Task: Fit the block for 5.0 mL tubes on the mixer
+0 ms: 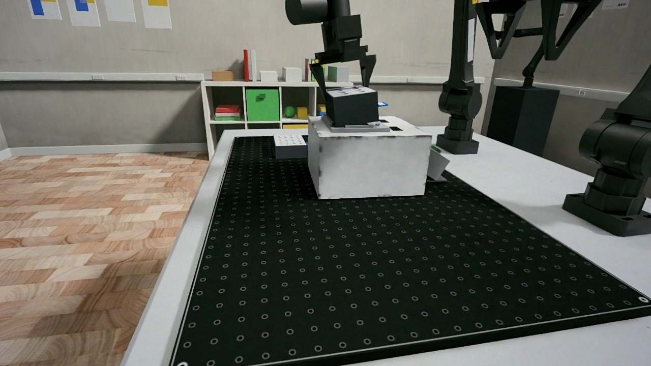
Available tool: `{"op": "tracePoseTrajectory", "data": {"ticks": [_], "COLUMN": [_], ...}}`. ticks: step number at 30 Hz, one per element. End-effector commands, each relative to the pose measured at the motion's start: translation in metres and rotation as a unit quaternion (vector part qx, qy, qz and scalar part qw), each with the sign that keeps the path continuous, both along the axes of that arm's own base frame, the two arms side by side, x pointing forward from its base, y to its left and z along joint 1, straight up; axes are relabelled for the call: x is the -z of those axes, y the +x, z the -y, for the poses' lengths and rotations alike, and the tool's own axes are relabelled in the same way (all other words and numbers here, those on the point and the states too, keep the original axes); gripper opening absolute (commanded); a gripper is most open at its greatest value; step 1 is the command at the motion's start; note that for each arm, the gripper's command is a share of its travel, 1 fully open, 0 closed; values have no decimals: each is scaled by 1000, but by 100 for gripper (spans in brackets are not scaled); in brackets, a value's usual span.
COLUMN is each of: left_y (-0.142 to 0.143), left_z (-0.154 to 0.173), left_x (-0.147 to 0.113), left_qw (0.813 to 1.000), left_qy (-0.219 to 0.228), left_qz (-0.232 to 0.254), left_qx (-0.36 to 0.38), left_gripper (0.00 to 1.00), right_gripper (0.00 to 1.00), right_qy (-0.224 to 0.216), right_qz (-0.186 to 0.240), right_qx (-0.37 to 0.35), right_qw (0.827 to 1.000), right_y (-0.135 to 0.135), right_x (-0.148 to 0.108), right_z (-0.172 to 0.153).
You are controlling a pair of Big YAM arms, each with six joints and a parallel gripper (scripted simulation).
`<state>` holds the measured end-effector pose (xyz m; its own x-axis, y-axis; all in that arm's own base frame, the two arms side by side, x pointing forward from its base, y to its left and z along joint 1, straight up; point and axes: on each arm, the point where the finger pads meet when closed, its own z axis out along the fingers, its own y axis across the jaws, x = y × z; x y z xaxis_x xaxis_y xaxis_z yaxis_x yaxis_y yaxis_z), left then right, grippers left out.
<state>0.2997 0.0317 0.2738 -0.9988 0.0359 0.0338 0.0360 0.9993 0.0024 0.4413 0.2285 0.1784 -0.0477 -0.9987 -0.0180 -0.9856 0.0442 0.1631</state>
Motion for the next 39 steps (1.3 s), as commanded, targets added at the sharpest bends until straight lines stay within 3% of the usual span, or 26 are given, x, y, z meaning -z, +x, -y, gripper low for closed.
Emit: {"op": "tracePoseTrajectory", "data": {"ticks": [1, 18, 23, 24, 39], "left_y": [14, 1, 4, 5, 12], "left_z": [-1, 0, 0, -1, -1], "left_x": [-21, 1, -3, -5, -18], "left_qw": [1000, 1000, 1000, 1000, 1000], "left_qy": [4, 1, 1, 2, 4], "left_qz": [31, 2, 7, 9, 26], "left_qx": [3, 3, 3, 3, 4], "left_gripper": [100, 100, 100, 100, 100], "right_gripper": [0, 0, 0, 100, 100], "right_qy": [15, 15, 17, 17, 17], "right_qz": [48, 72, 70, 70, 70], "right_qx": [2, 7, 8, 8, 8], "right_qw": [999, 997, 997, 997, 997], "right_y": [8, 7, 8, 8, 8], "right_x": [-19, -18, -18, -18, -18], "right_z": [-13, -11, -10, -10, -10]}}
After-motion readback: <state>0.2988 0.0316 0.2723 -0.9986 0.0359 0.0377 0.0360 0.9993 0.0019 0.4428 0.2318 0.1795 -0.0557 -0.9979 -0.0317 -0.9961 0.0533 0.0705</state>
